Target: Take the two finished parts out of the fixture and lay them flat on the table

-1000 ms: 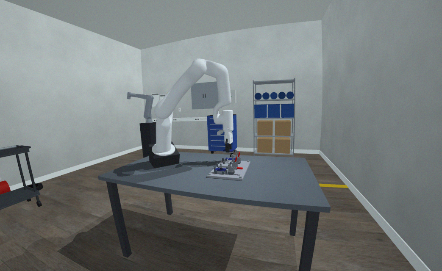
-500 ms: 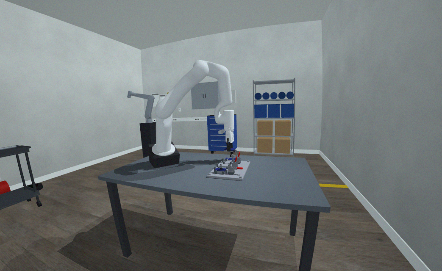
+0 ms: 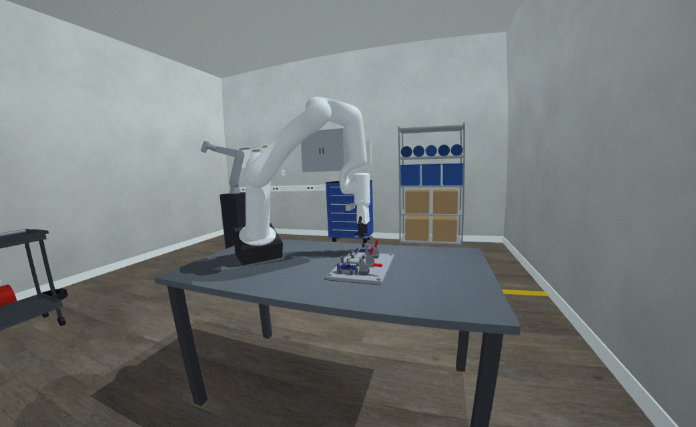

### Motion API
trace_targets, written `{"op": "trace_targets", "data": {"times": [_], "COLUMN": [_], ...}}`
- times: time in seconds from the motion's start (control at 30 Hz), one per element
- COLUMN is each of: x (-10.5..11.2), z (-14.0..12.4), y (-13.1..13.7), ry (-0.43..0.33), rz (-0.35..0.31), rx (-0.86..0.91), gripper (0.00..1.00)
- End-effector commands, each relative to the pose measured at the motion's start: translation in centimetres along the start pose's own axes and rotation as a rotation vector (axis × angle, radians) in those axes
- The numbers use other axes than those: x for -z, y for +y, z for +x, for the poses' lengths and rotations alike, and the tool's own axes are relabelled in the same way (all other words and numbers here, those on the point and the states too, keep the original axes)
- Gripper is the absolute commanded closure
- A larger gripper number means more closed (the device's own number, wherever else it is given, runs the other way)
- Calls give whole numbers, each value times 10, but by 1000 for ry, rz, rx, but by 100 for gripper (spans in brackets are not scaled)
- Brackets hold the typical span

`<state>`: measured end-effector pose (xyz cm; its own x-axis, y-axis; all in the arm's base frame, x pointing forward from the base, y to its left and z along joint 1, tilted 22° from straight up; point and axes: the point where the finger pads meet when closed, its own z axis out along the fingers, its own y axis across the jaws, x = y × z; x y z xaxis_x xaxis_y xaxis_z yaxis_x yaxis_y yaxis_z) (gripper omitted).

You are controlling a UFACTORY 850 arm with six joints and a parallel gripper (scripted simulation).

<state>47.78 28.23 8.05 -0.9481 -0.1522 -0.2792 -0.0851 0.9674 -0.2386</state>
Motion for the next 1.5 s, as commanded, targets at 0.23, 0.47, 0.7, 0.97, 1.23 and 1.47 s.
{"op": "trace_targets", "data": {"times": [0.23,0.47,0.7,0.97,1.23,1.47], "x": [1,1,1,1,1,1], "z": [-1,-1,-1,-1,-1,-1], "y": [11,15,16,16,16,16], "ry": [-1,-1,-1,-1,-1,-1], "rz": [-1,-1,-1,-1,-1,-1], "rx": [0,0,0,0,0,0], "gripper": [100,100,100,100,100,100]}}
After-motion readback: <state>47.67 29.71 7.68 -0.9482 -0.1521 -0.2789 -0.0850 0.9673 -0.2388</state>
